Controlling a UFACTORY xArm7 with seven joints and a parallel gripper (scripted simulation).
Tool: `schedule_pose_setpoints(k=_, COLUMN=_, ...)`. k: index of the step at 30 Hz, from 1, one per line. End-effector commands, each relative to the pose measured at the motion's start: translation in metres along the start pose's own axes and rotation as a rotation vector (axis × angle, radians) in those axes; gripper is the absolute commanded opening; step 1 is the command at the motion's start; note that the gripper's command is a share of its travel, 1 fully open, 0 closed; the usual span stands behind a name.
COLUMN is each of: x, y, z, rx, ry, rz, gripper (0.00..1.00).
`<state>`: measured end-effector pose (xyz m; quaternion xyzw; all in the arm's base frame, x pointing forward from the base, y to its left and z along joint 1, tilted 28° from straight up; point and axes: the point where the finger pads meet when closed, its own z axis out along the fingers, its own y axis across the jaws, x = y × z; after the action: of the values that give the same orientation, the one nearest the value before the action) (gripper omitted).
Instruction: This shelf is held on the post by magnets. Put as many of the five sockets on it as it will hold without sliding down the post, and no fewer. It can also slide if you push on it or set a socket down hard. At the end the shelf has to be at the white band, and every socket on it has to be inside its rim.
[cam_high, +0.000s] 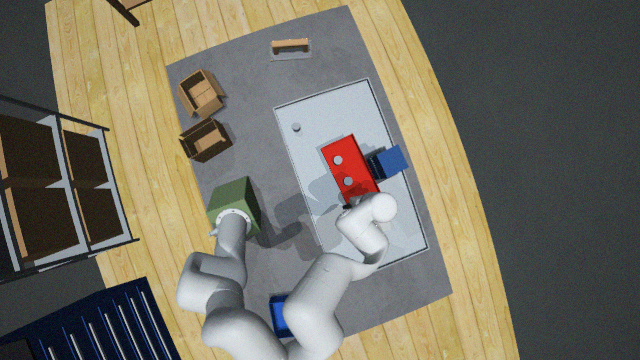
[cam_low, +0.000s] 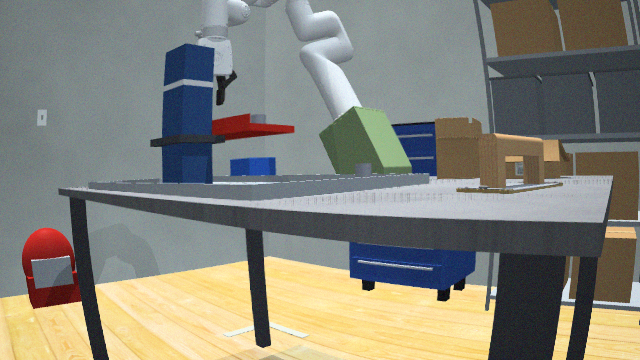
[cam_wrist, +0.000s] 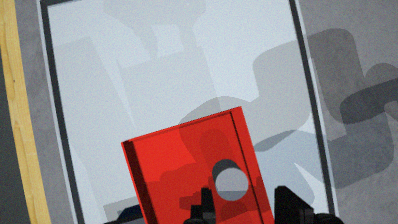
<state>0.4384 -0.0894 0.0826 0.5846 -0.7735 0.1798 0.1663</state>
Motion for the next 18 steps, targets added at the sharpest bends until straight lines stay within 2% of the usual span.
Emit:
schedule_pose_setpoints(k=1, x=-0.001, y=-0.001, z=-0.002, rx=0.004, ry=-0.002, rz=-0.001, gripper=0.52)
schedule_pose_setpoints(k=18, x=-0.001, y=-0.001, z=-0.025, rx=0.004, ry=-0.002, rz=-0.001, gripper=0.52)
